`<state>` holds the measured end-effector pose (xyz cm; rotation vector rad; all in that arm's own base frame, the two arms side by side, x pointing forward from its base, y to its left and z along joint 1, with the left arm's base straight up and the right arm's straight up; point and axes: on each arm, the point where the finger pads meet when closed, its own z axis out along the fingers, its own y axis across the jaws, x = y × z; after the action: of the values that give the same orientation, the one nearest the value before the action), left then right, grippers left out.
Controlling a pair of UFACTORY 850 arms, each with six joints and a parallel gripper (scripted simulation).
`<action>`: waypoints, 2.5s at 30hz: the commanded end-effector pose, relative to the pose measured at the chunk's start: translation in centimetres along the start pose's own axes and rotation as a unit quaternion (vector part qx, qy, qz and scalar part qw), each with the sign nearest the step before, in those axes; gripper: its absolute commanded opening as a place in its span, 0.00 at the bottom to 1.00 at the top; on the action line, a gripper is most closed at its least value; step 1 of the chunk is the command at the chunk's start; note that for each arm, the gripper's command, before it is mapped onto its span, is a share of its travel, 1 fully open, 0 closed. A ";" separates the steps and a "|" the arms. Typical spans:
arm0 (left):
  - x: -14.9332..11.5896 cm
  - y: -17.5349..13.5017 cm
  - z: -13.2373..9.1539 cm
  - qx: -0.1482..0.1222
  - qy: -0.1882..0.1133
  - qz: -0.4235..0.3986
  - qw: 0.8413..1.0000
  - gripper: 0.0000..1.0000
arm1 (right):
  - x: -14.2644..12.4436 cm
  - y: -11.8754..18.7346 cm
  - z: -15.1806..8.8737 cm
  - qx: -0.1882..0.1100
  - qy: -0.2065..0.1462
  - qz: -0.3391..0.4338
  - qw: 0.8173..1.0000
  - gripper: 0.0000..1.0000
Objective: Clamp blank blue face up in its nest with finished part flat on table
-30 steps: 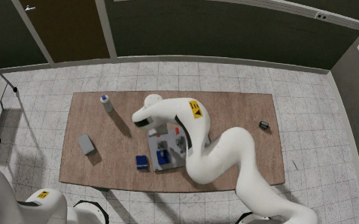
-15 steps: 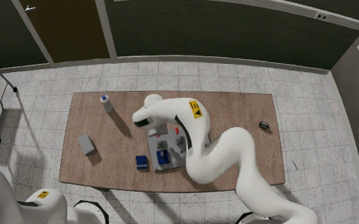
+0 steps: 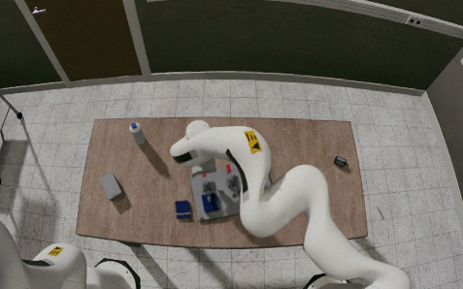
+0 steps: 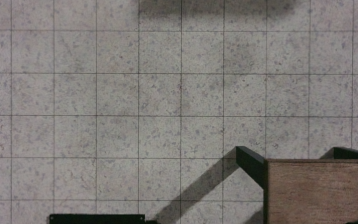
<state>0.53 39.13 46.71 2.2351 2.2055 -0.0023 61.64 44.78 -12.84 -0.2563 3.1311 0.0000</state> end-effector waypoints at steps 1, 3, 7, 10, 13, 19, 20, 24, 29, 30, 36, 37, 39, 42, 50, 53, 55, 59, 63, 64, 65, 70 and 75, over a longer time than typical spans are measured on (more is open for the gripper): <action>0.0 0.0 -0.1 0.000 0.001 0.000 1.000 1.00 | -0.2 0.1 -0.1 -0.001 -0.001 0.000 1.000 0.00; 0.0 0.0 -0.1 0.000 0.001 0.000 1.000 1.00 | -0.2 0.1 -0.1 -0.001 -0.001 0.000 1.000 0.00; 0.0 0.0 -0.1 0.000 0.001 0.000 1.000 1.00 | -0.3 0.1 -0.1 -0.001 -0.001 0.000 1.000 0.00; 0.0 0.0 -0.1 0.000 0.001 0.000 1.000 1.00 | -0.3 0.1 -0.1 -0.001 -0.001 0.000 1.000 0.00; 0.0 0.0 -0.1 0.000 0.001 0.000 1.000 1.00 | -0.3 0.1 -0.1 -0.001 -0.001 0.000 1.000 0.00; 0.0 0.0 -0.1 0.000 0.001 0.000 1.000 1.00 | -0.3 0.1 -0.1 -0.001 -0.001 0.000 1.000 0.00; 0.0 0.0 -0.1 0.000 0.001 0.000 1.000 1.00 | -0.3 0.1 -0.1 -0.001 -0.001 0.000 1.000 0.00; 0.0 0.0 -0.1 0.000 0.001 0.000 1.000 1.00 | -0.3 0.1 0.0 -0.001 -0.001 0.000 1.000 0.00; 0.0 0.0 -0.1 0.000 0.001 0.000 1.000 1.00 | -0.3 0.1 0.1 -0.001 -0.001 0.000 1.000 0.00; 0.0 0.0 -0.1 0.000 0.001 0.000 1.000 1.00 | -0.3 0.1 0.1 -0.001 -0.001 0.000 1.000 0.00; 0.0 0.0 -0.1 0.000 0.001 0.000 1.000 1.00 | -0.3 0.1 0.2 -0.001 -0.001 0.000 1.000 0.00; 0.0 0.0 -0.1 0.000 0.001 0.000 1.000 1.00 | -0.3 0.1 0.2 -0.001 -0.001 0.000 1.000 0.00; 0.0 0.0 -0.1 0.000 0.001 0.000 1.000 1.00 | -0.3 0.1 0.2 -0.001 -0.001 0.000 1.000 0.00; 0.0 0.0 -0.1 0.000 0.001 0.000 1.000 1.00 | -0.3 0.1 0.3 -0.001 -0.001 0.000 1.000 0.00; 0.0 0.0 -0.1 0.000 0.001 0.000 1.000 1.00 | -0.3 0.1 0.3 -0.001 -0.001 0.000 1.000 0.00; 0.0 0.0 -0.1 0.000 0.001 0.000 1.000 1.00 | -0.3 0.1 0.3 -0.001 -0.001 0.000 1.000 0.00; 0.0 0.0 -0.1 0.000 0.001 0.000 1.000 1.00 | -0.3 0.1 0.3 -0.001 -0.001 0.000 1.000 0.00; 0.0 0.0 -0.1 0.000 0.001 0.000 1.000 1.00 | -0.3 0.1 0.3 -0.001 -0.001 0.000 1.000 0.00; 0.0 0.0 -0.1 0.000 0.001 0.000 1.000 1.00 | -0.3 0.1 0.3 -0.001 -0.001 0.000 1.000 0.00; 0.0 0.0 -0.1 0.000 0.001 0.000 1.000 1.00 | -0.3 0.1 0.3 -0.001 -0.001 0.000 1.000 0.00; 0.0 0.0 -0.1 0.000 0.001 0.000 1.000 1.00 | -0.3 0.1 0.4 -0.001 -0.001 0.000 1.000 0.00; 0.0 0.0 -0.1 0.000 0.001 0.000 1.000 1.00 | -0.3 0.1 0.5 -0.001 -0.001 0.000 1.000 0.00; 0.0 0.0 -0.1 0.000 0.001 0.000 1.000 1.00 | -0.3 0.1 0.7 -0.001 -0.001 0.000 1.000 0.00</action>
<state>0.53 39.13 46.71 2.2351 2.2055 -0.0023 61.83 44.81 -13.56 -0.2563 3.1312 -0.0001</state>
